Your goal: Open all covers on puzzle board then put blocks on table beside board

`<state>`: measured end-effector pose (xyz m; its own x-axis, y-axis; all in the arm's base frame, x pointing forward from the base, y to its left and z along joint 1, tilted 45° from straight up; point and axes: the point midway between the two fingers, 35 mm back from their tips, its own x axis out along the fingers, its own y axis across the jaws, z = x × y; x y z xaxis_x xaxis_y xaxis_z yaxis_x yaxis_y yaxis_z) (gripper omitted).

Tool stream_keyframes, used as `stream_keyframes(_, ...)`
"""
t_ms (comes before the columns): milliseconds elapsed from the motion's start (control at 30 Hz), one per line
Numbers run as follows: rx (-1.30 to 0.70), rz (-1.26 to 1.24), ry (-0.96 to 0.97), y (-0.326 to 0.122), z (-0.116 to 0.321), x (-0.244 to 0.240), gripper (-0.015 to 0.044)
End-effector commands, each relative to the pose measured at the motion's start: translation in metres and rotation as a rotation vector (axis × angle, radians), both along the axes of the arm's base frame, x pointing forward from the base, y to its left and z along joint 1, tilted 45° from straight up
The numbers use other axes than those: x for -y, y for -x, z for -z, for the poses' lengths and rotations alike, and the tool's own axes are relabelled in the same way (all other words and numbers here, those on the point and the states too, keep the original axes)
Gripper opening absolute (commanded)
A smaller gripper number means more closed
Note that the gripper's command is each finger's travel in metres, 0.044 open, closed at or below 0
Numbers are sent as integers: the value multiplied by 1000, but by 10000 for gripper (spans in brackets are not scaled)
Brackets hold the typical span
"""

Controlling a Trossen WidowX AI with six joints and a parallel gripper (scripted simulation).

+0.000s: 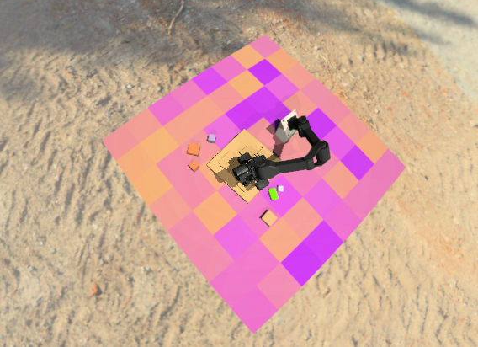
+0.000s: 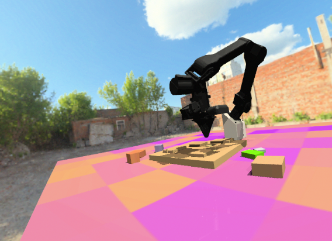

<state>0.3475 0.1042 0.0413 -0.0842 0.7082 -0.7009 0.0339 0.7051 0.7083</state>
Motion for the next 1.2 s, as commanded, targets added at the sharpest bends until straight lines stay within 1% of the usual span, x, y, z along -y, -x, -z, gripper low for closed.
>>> stream_keyframes(0, -185, 192, 26, 17, 0, 9, 0)
stream_keyframes(400, -855, 856, 103, 83, 3, 28, 0)
stream_keyframes(467, -928, 929, 112, 91, 4, 29, 0)
stream_keyframes(1167, -937, 938, 113, 92, 4, 30, 0)
